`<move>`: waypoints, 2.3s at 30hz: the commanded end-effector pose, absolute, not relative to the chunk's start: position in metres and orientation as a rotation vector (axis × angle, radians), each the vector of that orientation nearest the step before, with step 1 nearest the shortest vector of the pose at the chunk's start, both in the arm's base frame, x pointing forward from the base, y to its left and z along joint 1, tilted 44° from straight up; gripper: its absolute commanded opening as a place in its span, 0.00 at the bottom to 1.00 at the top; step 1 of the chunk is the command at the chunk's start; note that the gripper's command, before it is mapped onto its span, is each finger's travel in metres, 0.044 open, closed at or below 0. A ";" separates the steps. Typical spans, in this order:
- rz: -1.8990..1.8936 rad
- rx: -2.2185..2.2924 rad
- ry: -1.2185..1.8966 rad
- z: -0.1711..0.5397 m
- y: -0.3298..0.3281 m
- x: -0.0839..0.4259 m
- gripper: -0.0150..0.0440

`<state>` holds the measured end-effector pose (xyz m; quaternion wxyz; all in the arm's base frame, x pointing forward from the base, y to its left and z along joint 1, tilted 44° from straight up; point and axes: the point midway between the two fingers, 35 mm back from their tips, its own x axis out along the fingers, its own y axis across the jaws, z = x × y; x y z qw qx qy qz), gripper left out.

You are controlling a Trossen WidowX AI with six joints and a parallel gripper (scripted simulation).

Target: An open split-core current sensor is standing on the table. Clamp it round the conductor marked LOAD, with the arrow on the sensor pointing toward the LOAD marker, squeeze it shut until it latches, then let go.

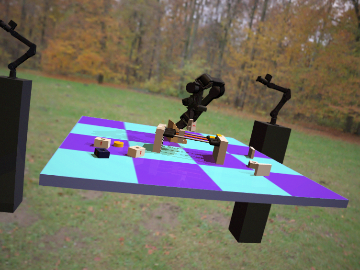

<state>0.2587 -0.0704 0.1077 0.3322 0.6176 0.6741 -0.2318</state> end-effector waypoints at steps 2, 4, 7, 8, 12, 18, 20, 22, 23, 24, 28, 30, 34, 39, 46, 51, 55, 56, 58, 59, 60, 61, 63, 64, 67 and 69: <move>-0.744 1.718 1.750 0.108 -0.070 0.266 0.25; -0.808 1.760 1.744 0.108 -0.069 0.268 0.25; -0.905 1.822 1.731 0.109 -0.069 0.272 0.25; -0.937 1.843 1.726 0.109 -0.068 0.273 0.25; -0.987 1.873 1.718 0.109 -0.068 0.275 0.25; -0.987 1.873 1.717 0.104 -0.063 0.275 0.25; -0.987 1.873 1.717 0.101 -0.061 0.275 0.25; -0.987 1.873 1.717 0.099 -0.058 0.276 0.25; -0.986 1.873 1.717 0.098 -0.057 0.276 0.25; -0.986 1.873 1.717 0.096 -0.056 0.276 0.25; -0.986 1.873 1.717 0.092 -0.052 0.276 0.25; -0.986 1.873 1.717 0.089 -0.049 0.276 0.25; -0.986 1.873 1.717 0.085 -0.045 0.276 0.25; -0.985 1.874 1.718 0.079 -0.039 0.275 0.25; -0.990 1.865 1.726 0.074 -0.036 0.274 0.25; -0.990 1.865 1.726 0.074 -0.036 0.274 0.25; -0.990 1.865 1.726 0.074 -0.036 0.274 0.25; -0.990 1.865 1.726 0.074 -0.036 0.274 0.25; -0.990 1.865 1.726 0.074 -0.036 0.274 0.25; -0.990 1.865 1.726 0.074 -0.036 0.274 0.25; -0.990 1.865 1.726 0.074 -0.036 0.274 0.25; -0.990 1.865 1.726 0.074 -0.036 0.274 0.25; -0.990 1.865 1.726 0.074 -0.036 0.274 0.25; -0.990 1.865 1.726 0.074 -0.036 0.274 0.25; -0.990 1.865 1.726 0.074 -0.036 0.274 0.25; -0.990 1.865 1.726 0.074 -0.036 0.274 0.25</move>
